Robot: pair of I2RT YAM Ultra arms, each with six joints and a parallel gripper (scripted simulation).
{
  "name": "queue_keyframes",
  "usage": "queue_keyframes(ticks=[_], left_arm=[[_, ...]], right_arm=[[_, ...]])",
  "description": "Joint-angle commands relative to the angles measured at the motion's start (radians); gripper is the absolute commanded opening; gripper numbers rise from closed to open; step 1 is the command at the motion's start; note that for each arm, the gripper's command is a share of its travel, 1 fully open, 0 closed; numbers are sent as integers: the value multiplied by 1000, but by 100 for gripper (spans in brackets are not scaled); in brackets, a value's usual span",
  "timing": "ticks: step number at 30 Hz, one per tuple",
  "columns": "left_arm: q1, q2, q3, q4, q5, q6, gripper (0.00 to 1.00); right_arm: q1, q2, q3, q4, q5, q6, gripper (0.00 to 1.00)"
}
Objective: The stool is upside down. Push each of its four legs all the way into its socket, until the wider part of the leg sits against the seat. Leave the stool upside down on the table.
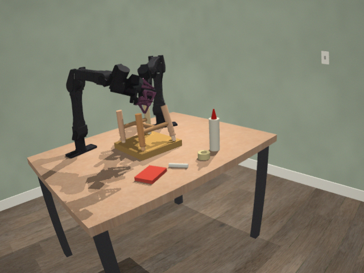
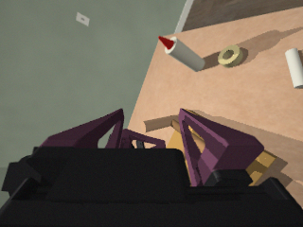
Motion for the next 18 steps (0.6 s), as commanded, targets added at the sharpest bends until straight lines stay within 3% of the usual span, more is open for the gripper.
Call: queue_keyframes(ticks=[1,2,6,7,12,13,18], left_arm=[[23,-66,35,-107,78,-37,69],[29,-91,33,-139,103,-50,69],[56,-170,28,-263,194,-95,69],[66,-206,33,-285,212,-100,69],[103,-325,36,-436,322,-151,69],[112,-353,40,-466,344,-158,69],[138,-431,41,-582,425,-193,69]], right_arm=[[30,12,19,44,3,-131,69],[42,19,-34,48,-1,-181,69],[90,31,-17,99,12,-340,69],[107,40,-60,94,-11,-374,69],[175,63,-27,157,-3,-566,69],[188,73,-83,150,-11,-609,69],[235,90,-43,195,2,-749,69]])
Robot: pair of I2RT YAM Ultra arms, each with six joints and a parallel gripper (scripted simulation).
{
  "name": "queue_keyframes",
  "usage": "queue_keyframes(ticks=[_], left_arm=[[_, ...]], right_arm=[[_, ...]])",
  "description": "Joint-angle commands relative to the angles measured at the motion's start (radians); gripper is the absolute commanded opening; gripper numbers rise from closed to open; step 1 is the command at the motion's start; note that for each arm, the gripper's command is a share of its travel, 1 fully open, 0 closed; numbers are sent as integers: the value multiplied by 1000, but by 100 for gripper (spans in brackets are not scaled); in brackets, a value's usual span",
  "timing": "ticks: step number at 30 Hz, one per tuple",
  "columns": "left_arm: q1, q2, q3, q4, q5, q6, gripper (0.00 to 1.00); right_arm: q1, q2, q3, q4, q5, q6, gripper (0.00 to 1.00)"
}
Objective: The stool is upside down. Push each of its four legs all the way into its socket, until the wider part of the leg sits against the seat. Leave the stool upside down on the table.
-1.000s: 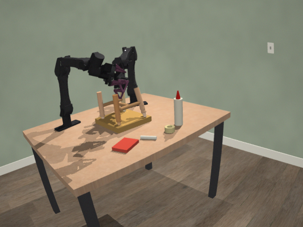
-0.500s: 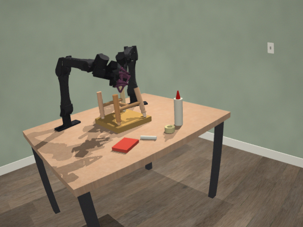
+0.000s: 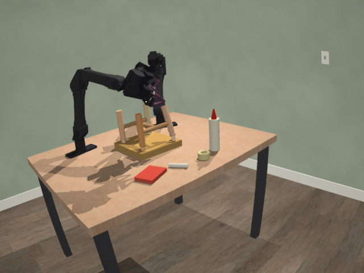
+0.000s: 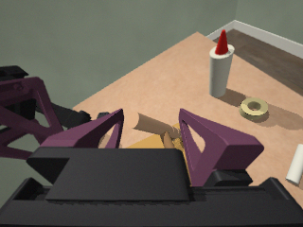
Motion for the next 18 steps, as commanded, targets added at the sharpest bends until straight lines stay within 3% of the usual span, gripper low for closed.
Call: queue_keyframes(ticks=[1,3,5,7,9,18], left_arm=[[29,-66,28,-156,112,-53,69],[44,-112,33,-205,149,-66,69],[55,-159,33,-257,187,-86,69],[71,-69,-100,-264,187,-95,69],[100,-45,41,-338,252,-93,69],[113,43,52,-377,285,-69,69]], right_arm=[[38,14,16,54,8,-187,69],[64,27,-49,54,-14,-260,69],[91,43,-37,79,-12,-329,69],[108,44,-9,92,12,-380,69],[127,51,-21,89,-7,-416,69],[156,27,-32,89,-9,-463,69]])
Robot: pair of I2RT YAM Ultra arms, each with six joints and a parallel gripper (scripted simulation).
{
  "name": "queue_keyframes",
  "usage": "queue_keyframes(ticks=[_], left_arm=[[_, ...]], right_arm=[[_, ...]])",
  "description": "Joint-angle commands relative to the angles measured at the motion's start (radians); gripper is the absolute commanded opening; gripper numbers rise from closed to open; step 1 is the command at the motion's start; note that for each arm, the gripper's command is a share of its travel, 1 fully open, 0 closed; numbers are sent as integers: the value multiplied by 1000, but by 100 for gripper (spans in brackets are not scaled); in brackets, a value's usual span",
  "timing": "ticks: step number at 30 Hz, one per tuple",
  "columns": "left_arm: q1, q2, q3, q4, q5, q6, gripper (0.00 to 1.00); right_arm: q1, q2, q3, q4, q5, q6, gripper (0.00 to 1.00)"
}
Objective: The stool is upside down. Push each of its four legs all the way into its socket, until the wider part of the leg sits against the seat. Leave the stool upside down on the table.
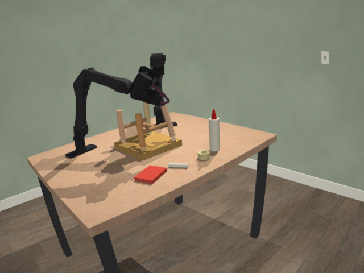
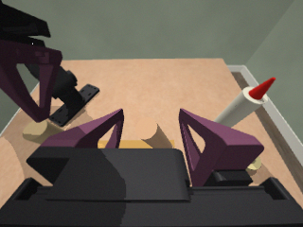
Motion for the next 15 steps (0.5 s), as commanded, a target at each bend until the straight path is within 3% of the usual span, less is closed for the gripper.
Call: queue_keyframes(ticks=[1,4,15], left_arm=[[10,17,42,-31,32,5,69],[-5,29,-31,-21,19,7,69],[-7,-24,-77,53,18,-5,69]], right_arm=[[17,-11,9,6,-12,-25,69],[18,11,-24,-13,-13,4,69],[7,-15,11,-10,-13,4,69]])
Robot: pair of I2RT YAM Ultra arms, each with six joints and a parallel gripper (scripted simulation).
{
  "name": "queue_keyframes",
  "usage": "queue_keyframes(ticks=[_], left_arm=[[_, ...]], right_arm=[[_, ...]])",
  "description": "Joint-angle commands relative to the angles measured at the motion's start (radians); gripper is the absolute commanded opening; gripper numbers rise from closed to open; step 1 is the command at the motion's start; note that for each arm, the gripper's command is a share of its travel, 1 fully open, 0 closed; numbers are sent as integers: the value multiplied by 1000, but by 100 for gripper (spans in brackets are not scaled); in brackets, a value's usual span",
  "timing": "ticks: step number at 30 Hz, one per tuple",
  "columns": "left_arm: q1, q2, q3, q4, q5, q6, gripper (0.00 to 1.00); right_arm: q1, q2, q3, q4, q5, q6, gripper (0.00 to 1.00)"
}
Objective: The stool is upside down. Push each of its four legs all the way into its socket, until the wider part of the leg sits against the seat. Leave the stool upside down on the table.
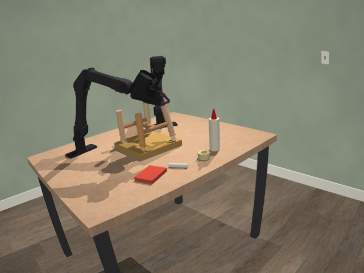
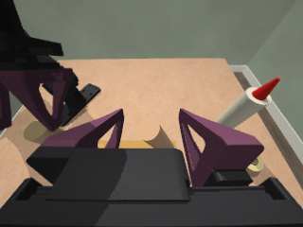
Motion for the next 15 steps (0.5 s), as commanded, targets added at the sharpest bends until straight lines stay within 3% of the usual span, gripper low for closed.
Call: queue_keyframes(ticks=[1,15], left_arm=[[-9,-37,-27,32,12,-5,69],[-14,-56,-126,108,7,-10,69]], right_arm=[[-1,-17,13,-10,-13,3,69],[-1,-17,13,-10,-13,3,69]])
